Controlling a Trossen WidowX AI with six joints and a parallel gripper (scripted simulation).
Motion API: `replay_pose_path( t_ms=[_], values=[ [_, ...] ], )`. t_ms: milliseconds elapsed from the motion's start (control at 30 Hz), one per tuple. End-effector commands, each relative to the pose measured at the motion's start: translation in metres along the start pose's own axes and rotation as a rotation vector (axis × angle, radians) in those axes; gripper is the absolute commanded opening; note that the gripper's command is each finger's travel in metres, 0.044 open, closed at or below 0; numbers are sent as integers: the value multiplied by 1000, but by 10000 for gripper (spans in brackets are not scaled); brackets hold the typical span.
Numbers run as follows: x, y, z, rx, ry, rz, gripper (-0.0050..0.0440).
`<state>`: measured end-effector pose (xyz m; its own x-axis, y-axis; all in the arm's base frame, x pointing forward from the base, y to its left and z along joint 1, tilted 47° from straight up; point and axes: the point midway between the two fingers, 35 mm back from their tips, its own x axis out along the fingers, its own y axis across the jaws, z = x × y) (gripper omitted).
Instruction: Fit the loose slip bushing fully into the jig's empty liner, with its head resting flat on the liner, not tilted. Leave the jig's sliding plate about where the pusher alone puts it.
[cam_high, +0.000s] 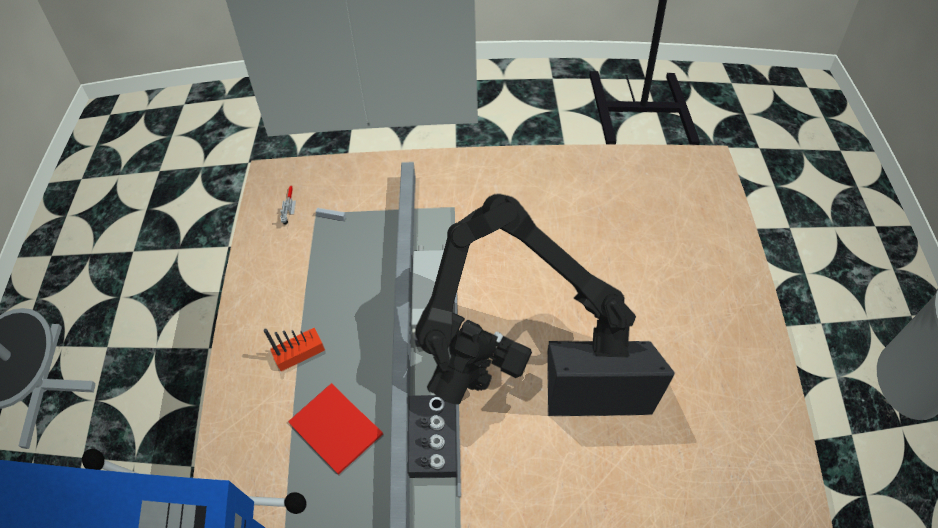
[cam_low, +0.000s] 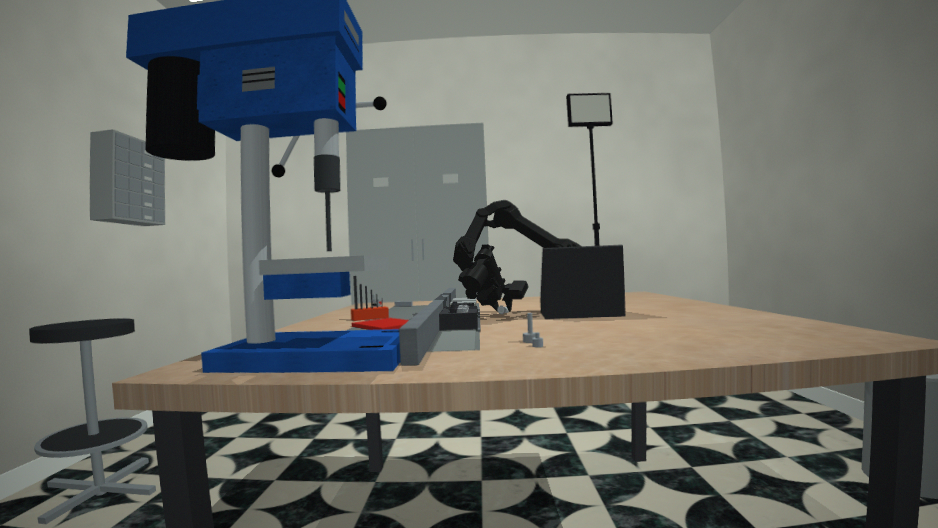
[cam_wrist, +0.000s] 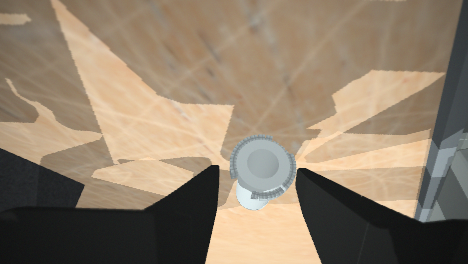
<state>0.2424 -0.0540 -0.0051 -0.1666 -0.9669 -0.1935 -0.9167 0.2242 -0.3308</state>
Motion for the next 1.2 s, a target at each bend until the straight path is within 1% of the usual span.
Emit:
replay_pose_path(
  t_ms=[0, 200, 467, 800, 900, 1167],
  values=[
    [-1, -2, -1, 4, -6, -3, 173],
    [-1, -2, -1, 4, -6, -3, 166],
    [-1, -2, -1, 4, -6, -3, 113],
    [0, -2, -2, 2, -9, -5, 112],
    [-2, -2, -4, 10, -41, 1, 112],
    [-2, -2, -11, 15, -169, 4, 112]
  ],
)
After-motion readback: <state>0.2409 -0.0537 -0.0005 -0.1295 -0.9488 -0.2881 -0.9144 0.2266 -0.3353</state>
